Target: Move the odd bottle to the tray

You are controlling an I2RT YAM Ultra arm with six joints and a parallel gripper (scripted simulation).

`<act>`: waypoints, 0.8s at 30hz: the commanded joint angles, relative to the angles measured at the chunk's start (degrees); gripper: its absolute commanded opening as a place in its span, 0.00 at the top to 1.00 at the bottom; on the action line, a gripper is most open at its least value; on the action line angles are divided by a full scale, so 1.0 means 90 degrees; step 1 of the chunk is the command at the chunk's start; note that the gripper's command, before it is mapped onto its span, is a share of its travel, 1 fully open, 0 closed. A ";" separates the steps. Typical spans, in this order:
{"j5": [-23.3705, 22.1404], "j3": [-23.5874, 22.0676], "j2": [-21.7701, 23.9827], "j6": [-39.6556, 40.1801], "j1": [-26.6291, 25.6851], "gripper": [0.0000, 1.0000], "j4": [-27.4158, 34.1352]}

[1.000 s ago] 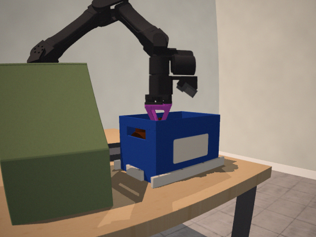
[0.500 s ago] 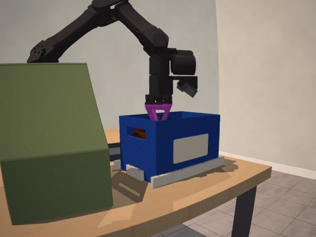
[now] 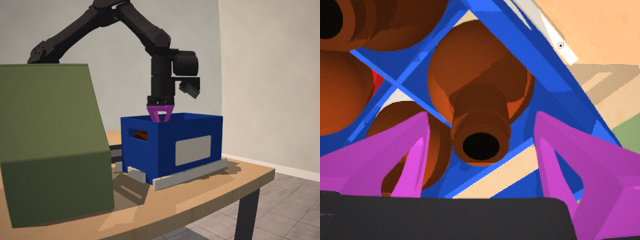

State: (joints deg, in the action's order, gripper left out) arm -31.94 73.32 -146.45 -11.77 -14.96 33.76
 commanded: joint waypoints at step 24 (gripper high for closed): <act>-0.0019 0.0042 0.0053 -0.0038 -0.0045 1.00 -0.0065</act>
State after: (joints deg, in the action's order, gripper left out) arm -31.97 73.34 -146.45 -11.81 -14.92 33.65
